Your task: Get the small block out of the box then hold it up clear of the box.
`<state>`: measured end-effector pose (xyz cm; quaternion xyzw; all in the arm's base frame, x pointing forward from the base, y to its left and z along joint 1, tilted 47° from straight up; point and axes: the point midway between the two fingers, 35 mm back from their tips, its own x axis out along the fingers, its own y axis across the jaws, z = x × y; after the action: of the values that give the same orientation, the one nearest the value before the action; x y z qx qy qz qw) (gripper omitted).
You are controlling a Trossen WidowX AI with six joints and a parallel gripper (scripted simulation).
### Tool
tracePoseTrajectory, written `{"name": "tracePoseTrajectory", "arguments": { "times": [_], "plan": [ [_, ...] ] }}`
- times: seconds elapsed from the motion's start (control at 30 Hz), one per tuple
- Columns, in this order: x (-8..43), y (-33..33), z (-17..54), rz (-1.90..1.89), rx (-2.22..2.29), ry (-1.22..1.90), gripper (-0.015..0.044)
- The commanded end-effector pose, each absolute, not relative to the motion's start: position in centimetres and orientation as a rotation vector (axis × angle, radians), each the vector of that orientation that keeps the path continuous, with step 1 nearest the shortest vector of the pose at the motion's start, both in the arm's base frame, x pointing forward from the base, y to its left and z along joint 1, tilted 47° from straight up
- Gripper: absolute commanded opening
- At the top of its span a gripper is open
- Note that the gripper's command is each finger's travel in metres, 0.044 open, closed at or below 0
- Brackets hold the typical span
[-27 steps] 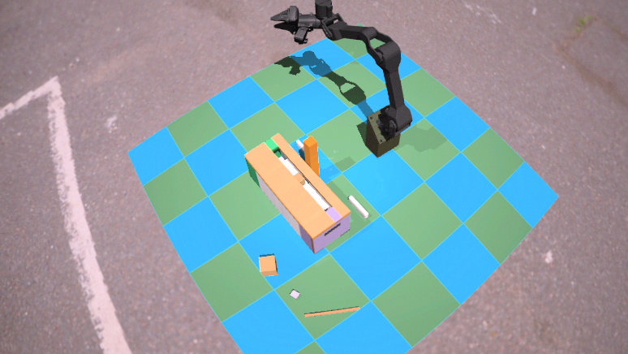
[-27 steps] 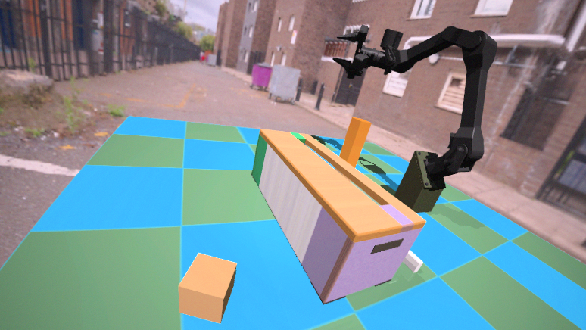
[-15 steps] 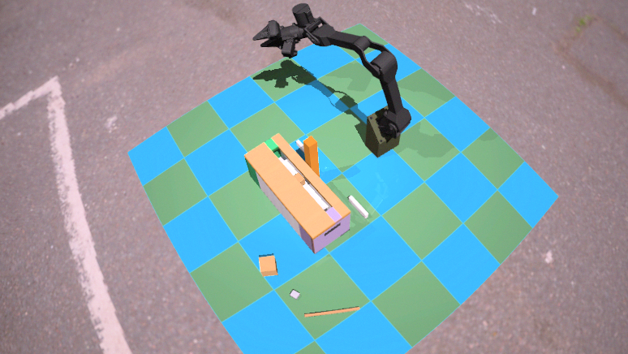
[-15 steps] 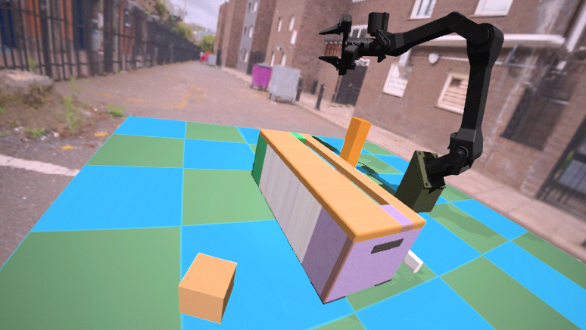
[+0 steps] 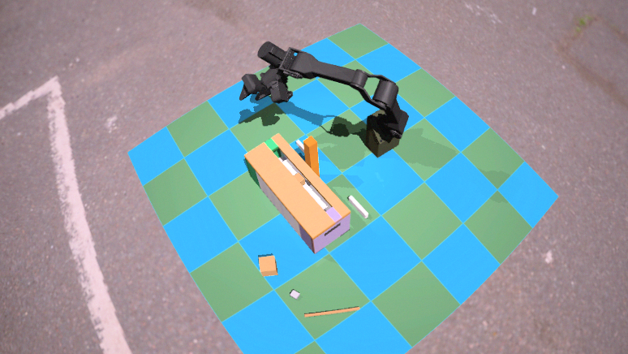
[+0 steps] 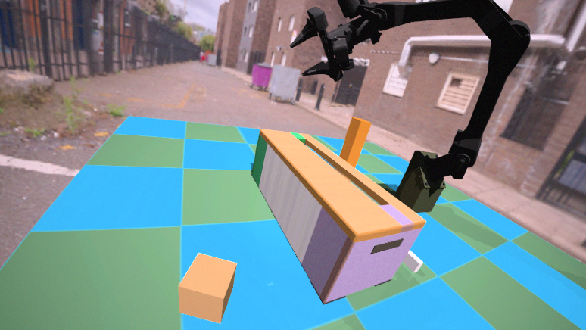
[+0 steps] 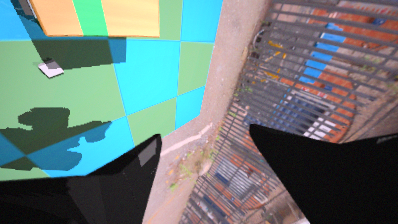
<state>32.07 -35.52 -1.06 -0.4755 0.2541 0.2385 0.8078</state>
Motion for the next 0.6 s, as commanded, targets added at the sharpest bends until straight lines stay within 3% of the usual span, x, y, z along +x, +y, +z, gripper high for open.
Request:
{"name": "tracePoseTrajectory", "arguments": {
  "times": [0.0, 0.3, 0.57],
  "plan": [
    [35.2, -29.5, 1.5, 0.683, -0.971, 0.517, 0.04],
    [37.6, -17.7, 6.5, 0.999, -0.877, 0.485, 0.04],
    [35.5, -9.0, 8.9, 1.253, -0.652, 0.557, 0.04]
  ]
}}
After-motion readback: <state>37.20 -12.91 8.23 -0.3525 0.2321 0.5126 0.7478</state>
